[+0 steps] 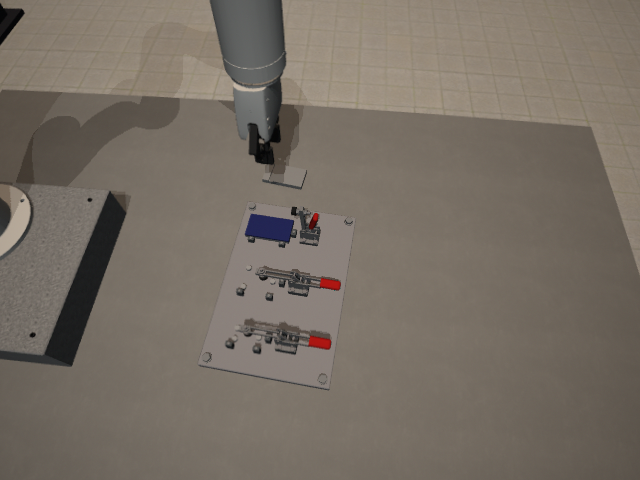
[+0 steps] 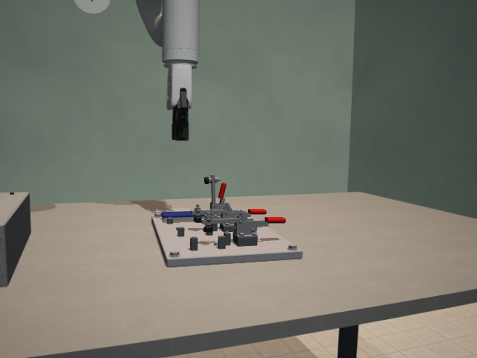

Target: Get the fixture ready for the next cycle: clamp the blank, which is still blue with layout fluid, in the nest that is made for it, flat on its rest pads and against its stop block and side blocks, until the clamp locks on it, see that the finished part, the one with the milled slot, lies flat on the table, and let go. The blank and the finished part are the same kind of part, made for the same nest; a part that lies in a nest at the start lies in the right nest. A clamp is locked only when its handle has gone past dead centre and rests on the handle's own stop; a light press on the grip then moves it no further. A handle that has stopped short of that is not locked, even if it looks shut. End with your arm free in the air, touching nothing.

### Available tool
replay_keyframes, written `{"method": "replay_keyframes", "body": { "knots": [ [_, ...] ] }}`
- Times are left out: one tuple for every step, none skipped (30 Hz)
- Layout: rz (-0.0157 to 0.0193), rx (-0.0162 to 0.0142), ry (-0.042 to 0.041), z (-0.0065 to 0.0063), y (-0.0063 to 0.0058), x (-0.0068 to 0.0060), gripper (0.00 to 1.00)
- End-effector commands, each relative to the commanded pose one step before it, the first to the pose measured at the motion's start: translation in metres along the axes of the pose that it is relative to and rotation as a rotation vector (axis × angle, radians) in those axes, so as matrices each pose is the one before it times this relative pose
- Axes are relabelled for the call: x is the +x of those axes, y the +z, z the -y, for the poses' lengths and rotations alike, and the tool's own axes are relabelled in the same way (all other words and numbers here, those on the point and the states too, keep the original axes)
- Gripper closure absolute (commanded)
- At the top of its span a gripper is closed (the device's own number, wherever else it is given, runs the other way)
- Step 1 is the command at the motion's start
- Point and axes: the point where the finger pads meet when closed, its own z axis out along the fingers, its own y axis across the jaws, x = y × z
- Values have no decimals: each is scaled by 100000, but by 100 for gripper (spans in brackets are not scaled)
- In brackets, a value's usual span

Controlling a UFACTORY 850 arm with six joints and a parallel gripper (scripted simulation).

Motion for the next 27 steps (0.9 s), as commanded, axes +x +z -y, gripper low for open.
{"method": "replay_keyframes", "body": {
  "knots": [
    [103, -35, 3, -216, -179, -23, 53],
    [0, 0, 0, -241, 0, 0, 53],
    [0, 0, 0, -344, 0, 0, 53],
    [0, 0, 0, -438, 0, 0, 53],
    [0, 0, 0, -515, 0, 0, 53],
    [0, 0, 0, -568, 0, 0, 53],
    [0, 0, 0, -593, 0, 0, 53],
    [0, 0, 0, -590, 0, 0, 53],
    [0, 0, 0, -558, 0, 0, 53],
    [0, 0, 0, -500, 0, 0, 53],
    [0, 0, 0, -421, 0, 0, 53],
    [0, 0, 0, 0, 0, 0, 53],
    [0, 0, 0, 0, 0, 0, 53],
    [0, 0, 0, -328, 0, 0, 53],
    [0, 0, 0, -229, 0, 0, 53],
    [0, 0, 0, -134, 0, 0, 53],
    [0, 0, 0, -56, 0, 0, 53],
    [0, 0, 0, -9, 0, 0, 53],
    [0, 0, 0, 0, 0, 0, 53],
    [0, 0, 0, 0, 0, 0, 53],
    [0, 0, 0, 0, 0, 0, 53],
    [0, 0, 0, 0, 0, 0, 53],
    [0, 0, 0, 0, 0, 0, 53],
    [0, 0, 0, 0, 0, 0, 53],
    [0, 0, 0, 0, 0, 0, 53],
    [0, 0, 0, 0, 0, 0, 53],
    [0, 0, 0, 0, 0, 0, 53]
  ]
}}
